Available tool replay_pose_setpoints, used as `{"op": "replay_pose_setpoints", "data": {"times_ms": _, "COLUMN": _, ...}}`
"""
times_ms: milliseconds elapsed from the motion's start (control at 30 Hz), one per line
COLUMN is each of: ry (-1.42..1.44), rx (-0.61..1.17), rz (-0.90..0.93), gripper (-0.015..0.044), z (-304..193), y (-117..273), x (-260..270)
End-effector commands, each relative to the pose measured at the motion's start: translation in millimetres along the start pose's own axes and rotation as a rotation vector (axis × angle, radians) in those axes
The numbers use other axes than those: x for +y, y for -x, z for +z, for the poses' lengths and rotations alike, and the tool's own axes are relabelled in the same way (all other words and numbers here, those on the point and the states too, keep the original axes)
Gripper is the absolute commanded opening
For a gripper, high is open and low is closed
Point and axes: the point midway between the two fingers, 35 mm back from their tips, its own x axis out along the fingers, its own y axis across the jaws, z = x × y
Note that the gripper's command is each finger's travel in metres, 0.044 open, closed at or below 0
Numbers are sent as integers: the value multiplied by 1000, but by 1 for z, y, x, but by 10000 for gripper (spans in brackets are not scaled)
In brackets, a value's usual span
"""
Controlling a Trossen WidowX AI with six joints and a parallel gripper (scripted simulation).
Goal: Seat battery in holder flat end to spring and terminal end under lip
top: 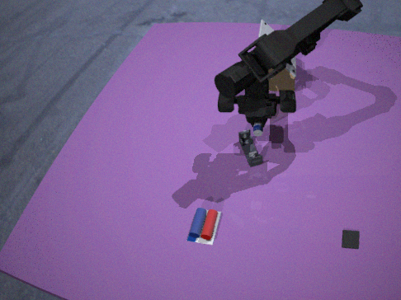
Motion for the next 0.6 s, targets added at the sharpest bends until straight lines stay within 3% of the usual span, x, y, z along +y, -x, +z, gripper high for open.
{"op": "replay_pose_setpoints", "data": {"times_ms": 0, "ry": 172, "rx": 1, "rz": -4, "gripper": 78, "z": 10, "y": 3, "x": -11}}
{"op": "replay_pose_setpoints", "data": {"times_ms": 167, "ry": 374, "rx": 2, "rz": 0, "gripper": 78, "z": 21, "y": 5, "x": -22}}
{"op": "replay_pose_setpoints", "data": {"times_ms": 433, "ry": 376, "rx": 9, "rz": 3, "gripper": 78, "z": 20, "y": 5, "x": -22}}
{"op": "replay_pose_setpoints", "data": {"times_ms": 567, "ry": 371, "rx": 104, "rz": -10, "gripper": 78, "z": 18, "y": -11, "x": -23}}
